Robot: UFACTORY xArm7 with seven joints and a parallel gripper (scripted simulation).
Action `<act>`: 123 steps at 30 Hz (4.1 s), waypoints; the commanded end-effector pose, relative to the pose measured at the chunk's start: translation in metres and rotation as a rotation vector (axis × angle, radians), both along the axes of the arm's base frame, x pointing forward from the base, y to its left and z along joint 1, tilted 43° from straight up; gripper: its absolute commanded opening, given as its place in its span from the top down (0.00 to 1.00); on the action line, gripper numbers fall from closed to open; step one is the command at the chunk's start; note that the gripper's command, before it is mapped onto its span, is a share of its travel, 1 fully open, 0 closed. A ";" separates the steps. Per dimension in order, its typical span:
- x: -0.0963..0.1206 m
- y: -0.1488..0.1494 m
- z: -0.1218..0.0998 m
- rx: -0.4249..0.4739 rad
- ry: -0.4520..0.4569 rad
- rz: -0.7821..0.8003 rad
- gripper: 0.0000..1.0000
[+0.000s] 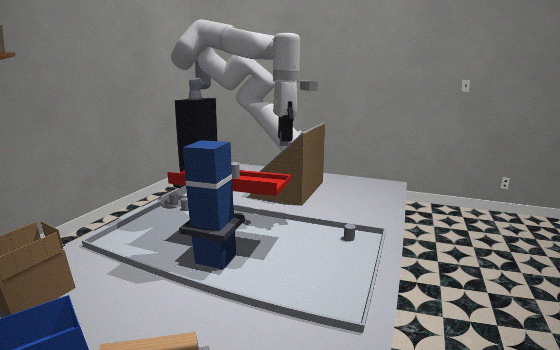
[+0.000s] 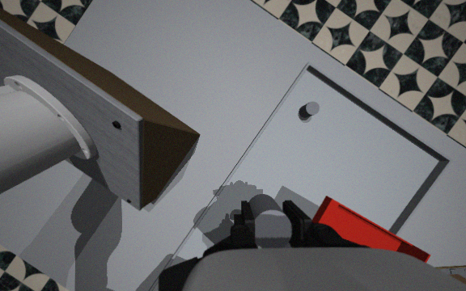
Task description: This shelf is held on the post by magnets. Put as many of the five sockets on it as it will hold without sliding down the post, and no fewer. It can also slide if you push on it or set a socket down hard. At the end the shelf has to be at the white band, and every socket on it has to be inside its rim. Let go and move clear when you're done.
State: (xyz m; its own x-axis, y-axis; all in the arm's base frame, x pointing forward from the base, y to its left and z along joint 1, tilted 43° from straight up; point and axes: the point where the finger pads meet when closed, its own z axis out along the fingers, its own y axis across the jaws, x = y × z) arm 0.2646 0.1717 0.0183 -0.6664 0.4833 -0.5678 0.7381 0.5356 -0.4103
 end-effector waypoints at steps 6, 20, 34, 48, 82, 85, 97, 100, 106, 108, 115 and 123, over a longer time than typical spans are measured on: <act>0.004 -0.014 0.017 0.018 0.000 0.009 1.00; 0.070 0.011 0.016 0.035 0.007 0.015 1.00; 0.137 0.016 0.009 0.018 0.000 0.009 1.00; 0.139 0.004 -0.004 0.018 0.000 0.009 1.00; 0.143 -0.015 -0.026 0.018 0.000 0.009 1.00; 0.143 -0.016 -0.027 0.018 0.000 0.009 1.00; 0.143 -0.018 -0.029 0.018 0.000 0.009 1.00; 0.143 -0.018 -0.029 0.018 0.000 0.009 1.00; 0.143 -0.018 -0.029 0.018 0.000 0.009 1.00; 0.143 -0.018 -0.030 0.018 0.000 0.009 1.00; 0.144 -0.021 -0.032 0.018 0.000 0.009 1.00; 0.144 -0.021 -0.033 0.018 0.000 0.009 1.00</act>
